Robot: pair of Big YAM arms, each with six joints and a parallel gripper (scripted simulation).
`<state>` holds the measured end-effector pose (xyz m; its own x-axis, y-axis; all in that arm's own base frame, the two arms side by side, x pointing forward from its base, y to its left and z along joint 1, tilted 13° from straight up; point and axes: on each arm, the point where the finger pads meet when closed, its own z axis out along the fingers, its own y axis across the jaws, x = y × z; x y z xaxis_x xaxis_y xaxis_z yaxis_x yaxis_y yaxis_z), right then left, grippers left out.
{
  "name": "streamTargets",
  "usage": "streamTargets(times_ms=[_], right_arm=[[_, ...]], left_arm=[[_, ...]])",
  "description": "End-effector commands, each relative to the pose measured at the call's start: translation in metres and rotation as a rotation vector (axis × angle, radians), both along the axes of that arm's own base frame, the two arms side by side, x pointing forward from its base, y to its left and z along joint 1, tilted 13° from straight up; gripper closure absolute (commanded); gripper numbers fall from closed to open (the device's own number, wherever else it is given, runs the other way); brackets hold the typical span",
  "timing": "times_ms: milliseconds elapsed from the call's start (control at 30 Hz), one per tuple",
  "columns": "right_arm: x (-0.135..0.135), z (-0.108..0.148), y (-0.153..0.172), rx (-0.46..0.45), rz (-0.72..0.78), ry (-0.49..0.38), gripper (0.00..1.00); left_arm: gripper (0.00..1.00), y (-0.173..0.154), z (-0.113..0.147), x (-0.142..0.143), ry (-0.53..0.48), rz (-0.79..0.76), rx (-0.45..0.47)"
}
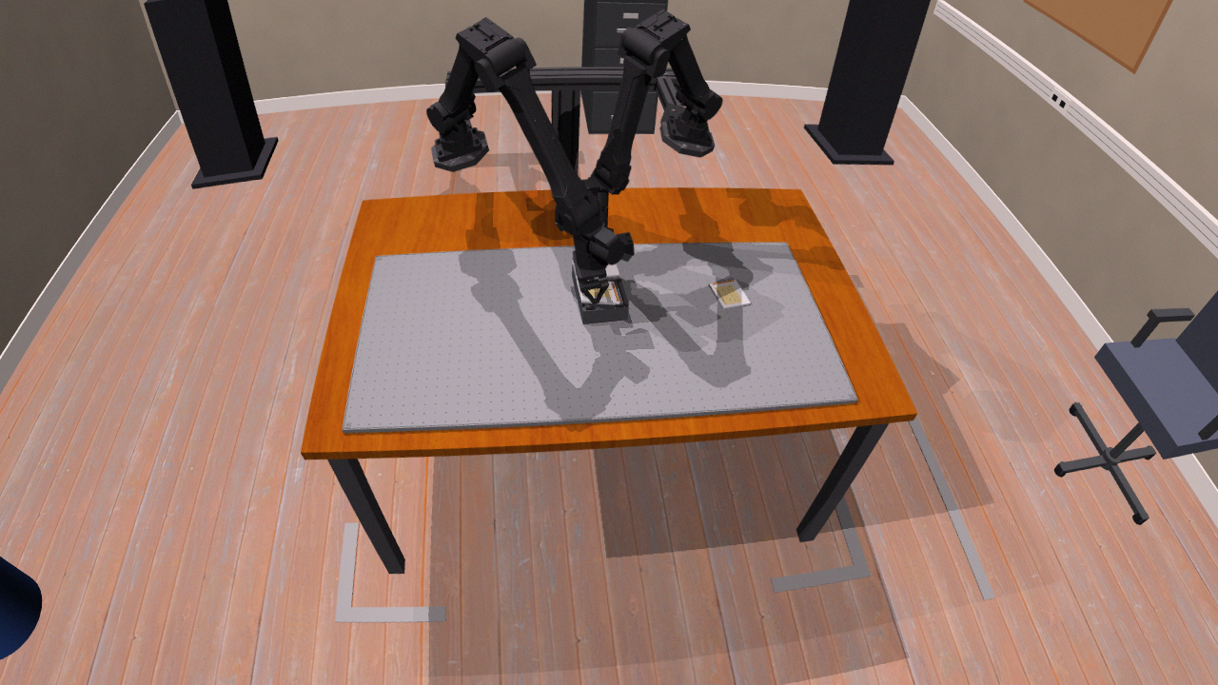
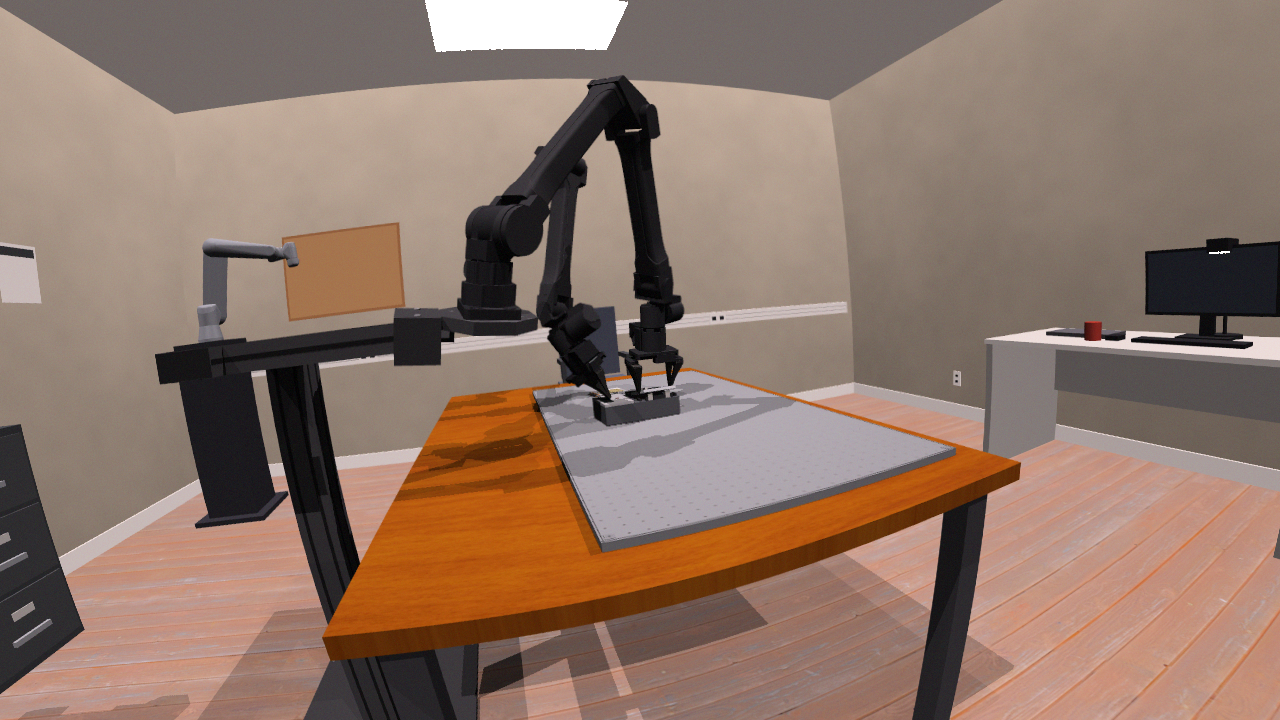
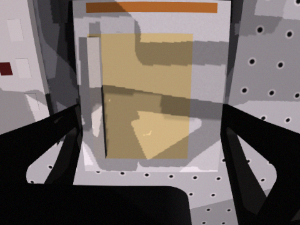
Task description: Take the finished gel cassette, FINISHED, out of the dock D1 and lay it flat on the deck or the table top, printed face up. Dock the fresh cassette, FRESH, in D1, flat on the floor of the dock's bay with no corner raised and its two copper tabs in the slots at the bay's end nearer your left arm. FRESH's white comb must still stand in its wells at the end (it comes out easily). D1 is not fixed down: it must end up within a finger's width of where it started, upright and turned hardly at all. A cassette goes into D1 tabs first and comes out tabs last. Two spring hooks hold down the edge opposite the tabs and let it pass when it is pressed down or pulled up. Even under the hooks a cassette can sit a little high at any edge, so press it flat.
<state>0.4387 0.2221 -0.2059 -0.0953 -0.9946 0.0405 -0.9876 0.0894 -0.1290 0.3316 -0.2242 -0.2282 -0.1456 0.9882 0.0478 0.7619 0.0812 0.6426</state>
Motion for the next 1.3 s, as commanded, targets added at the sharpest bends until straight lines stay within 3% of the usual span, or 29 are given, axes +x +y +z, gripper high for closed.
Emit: streamTargets(times_ms=[0,1267], right_arm=[[0.0027,0.0032,0.0070,0.007,0.001,-0.013,1.00],[0.0034,0.0021,0.0129,0.007,0.001,-0.013,1.00]], left_arm=[[1.00,0.0393,-0.0498,-0.0264,0.119,0.009,0.083],[1.00,0.0393,-0.0498,-0.0264,0.119,0.009,0.083]])
